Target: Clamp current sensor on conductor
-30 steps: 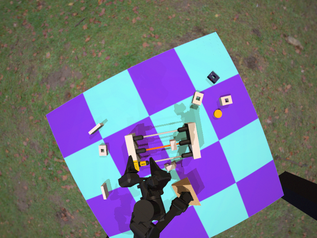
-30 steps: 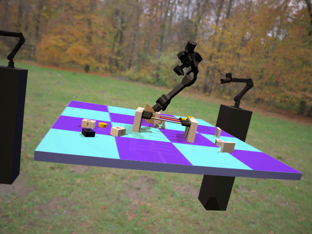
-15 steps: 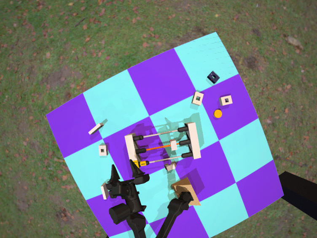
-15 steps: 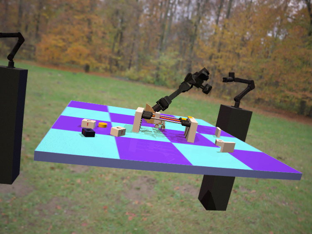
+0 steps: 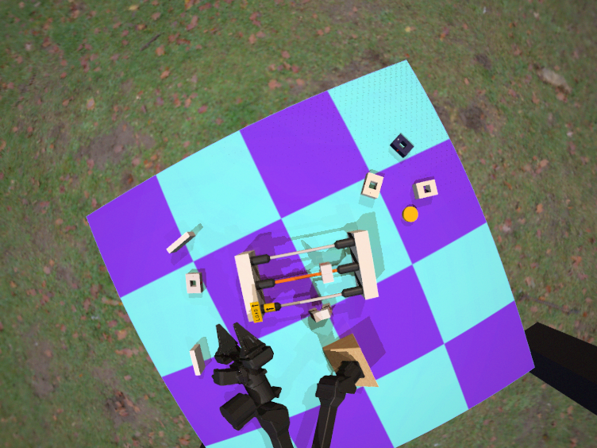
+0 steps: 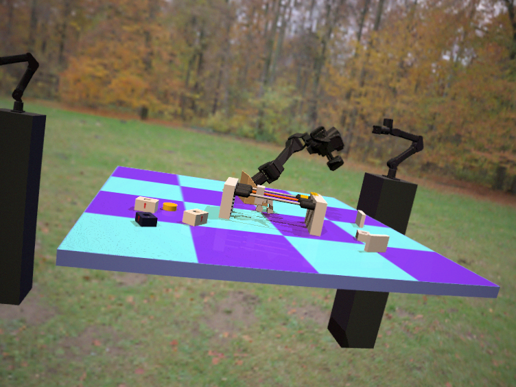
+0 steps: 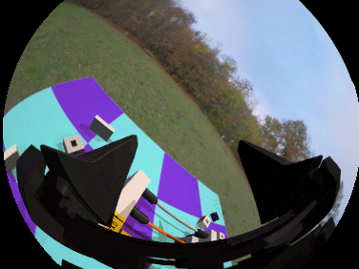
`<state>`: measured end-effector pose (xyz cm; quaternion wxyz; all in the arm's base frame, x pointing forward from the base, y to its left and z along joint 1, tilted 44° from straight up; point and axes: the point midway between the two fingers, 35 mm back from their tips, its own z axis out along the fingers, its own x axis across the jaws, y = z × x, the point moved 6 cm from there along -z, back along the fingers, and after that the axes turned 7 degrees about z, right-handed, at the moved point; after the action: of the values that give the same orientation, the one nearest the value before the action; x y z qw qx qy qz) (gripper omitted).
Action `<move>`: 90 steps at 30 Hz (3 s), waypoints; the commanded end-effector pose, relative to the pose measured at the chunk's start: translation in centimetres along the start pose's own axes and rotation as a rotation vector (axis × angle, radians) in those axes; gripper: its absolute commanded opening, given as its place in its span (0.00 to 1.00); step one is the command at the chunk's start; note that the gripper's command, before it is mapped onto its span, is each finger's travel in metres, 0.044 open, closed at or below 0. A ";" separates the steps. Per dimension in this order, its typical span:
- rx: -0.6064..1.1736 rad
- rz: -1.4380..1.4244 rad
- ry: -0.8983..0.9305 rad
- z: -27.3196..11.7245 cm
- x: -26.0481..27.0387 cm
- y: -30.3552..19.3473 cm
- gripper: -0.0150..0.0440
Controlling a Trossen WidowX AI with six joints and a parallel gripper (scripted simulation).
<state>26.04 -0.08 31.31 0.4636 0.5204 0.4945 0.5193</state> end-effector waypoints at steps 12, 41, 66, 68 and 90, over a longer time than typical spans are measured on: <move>0.913 0.144 0.617 0.2 -2.8 -7.4 1.00; 0.943 0.376 0.760 -0.5 -3.5 -6.2 1.00; 1.536 0.682 0.375 -4.7 -8.9 -20.8 1.00; 1.535 0.682 0.375 -4.6 -8.7 -21.0 1.00; 1.534 0.682 0.374 -4.4 -6.5 -23.8 1.00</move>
<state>21.05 -5.05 7.48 -0.2851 0.7148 0.5965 0.2278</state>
